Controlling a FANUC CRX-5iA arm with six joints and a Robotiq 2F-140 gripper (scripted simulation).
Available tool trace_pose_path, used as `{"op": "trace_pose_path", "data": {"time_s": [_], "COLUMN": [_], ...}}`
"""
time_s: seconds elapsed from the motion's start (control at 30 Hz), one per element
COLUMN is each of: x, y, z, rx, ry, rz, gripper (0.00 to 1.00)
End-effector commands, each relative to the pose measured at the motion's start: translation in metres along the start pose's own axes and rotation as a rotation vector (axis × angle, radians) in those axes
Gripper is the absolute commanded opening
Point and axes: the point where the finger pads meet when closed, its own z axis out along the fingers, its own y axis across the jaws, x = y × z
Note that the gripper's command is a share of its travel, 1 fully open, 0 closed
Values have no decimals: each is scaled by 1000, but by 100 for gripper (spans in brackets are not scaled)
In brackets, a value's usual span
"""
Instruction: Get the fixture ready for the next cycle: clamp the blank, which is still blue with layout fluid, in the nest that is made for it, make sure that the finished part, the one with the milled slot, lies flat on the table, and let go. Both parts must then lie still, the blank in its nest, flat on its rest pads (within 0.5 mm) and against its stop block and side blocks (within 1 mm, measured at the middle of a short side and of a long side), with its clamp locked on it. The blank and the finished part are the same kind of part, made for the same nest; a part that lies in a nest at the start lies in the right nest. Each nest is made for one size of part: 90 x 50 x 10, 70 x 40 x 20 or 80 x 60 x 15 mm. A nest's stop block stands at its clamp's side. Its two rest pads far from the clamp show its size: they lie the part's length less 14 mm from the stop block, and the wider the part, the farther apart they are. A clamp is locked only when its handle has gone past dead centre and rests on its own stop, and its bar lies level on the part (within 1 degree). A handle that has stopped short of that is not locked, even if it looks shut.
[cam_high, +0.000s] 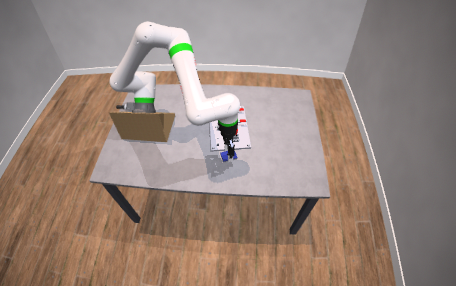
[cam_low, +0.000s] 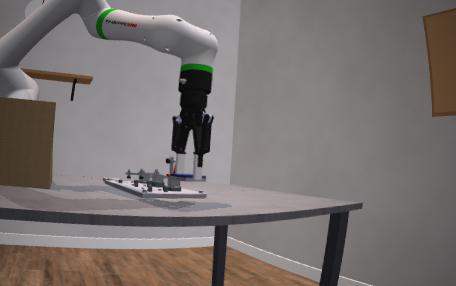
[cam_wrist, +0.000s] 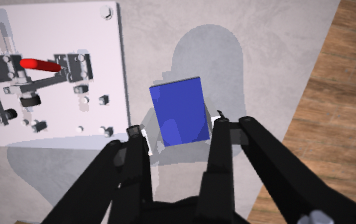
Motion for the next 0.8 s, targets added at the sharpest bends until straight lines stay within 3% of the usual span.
{"op": "trace_pose_path", "data": {"time_s": [0.0, 0.2, 0.77], "x": [0, 0, 0], "y": [0, 0, 0], "z": [-16, -40, -57], "rx": [0, 0, 0], "ry": [0, 0, 0], "rz": [0, 0, 0], "gripper": [0, 0, 0]}}
